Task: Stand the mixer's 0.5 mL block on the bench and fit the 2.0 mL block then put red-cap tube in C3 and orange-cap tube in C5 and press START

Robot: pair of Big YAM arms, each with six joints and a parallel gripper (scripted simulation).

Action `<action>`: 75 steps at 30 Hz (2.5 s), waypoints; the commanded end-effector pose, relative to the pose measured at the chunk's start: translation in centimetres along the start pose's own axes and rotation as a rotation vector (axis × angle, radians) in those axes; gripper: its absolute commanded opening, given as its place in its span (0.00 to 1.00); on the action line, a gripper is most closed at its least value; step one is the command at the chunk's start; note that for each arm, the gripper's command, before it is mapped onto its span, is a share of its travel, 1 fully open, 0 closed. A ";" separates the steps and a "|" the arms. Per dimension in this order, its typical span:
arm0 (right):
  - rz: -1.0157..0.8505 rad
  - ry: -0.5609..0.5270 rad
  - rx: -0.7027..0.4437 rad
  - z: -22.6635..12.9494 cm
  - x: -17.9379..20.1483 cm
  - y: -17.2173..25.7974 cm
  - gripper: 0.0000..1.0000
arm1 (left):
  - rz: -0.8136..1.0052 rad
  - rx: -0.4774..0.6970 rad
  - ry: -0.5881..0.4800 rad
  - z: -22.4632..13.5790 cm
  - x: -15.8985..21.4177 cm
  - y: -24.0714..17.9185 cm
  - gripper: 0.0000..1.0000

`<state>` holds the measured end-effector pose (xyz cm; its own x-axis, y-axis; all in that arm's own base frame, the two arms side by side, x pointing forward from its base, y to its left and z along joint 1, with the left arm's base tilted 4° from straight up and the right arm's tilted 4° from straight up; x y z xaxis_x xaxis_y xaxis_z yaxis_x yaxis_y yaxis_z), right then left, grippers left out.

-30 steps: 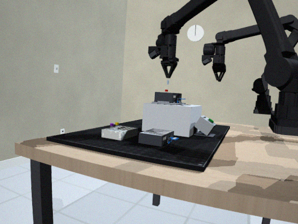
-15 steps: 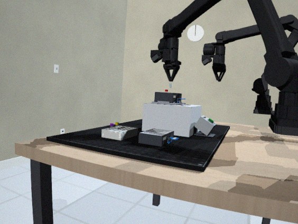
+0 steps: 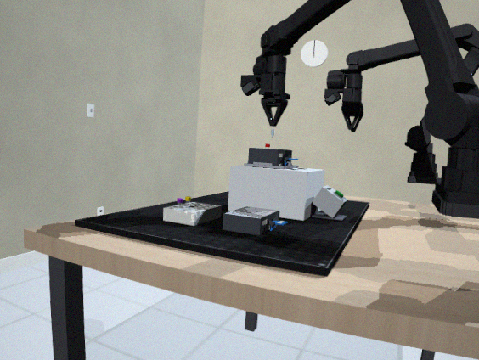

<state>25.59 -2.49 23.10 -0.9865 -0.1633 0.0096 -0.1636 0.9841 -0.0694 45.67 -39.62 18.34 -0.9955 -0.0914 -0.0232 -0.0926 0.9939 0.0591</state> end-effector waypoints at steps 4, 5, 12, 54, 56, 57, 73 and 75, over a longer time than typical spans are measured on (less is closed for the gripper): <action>0.015 -0.054 0.010 -2.1 -1.1 -0.6 1.00 | 0.003 -0.023 0.023 2.1 -0.5 0.0 0.09; 0.015 -0.058 0.011 -2.2 -1.2 -0.6 1.00 | 0.002 -0.023 0.022 2.2 -0.6 -0.1 0.09; 0.015 -0.062 0.012 -2.4 -1.3 -0.6 1.00 | 0.000 -0.003 0.002 1.1 -1.0 -0.3 0.09; 0.013 -0.029 0.003 -1.1 -0.7 -0.3 1.00 | 0.008 -0.028 0.019 4.0 -0.4 -0.1 0.09; 0.012 -0.022 0.001 -0.8 -0.5 -0.3 1.00 | 0.006 -0.020 0.012 3.7 -0.7 -0.2 0.09; 0.012 -0.018 0.001 -0.7 -0.4 -0.2 1.00 | 0.004 -0.014 0.006 3.3 -0.8 -0.2 0.09; 0.014 -0.042 0.006 -1.6 -1.0 -0.4 1.00 | 0.006 0.036 -0.042 -0.8 -1.1 -0.7 0.09; 0.014 -0.049 0.008 -1.9 -1.2 -0.5 1.00 | 0.014 0.038 -0.044 -0.6 -0.7 -1.0 0.09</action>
<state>25.60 -2.49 23.11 -0.9865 -0.1633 0.0093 -0.1636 0.9841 -0.0695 45.80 -39.27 16.12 -0.9956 -0.0924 -0.0128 -0.0931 0.9931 0.0714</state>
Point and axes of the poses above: on each arm, the point where the finger pads meet when closed, its own z axis out along the fingers, its own y axis across the jaws, x = y × z, the point moved 7 cm from there along -z, back along the fingers, and after that the axes turned 9 degrees about -z, right-handed, at the moved point
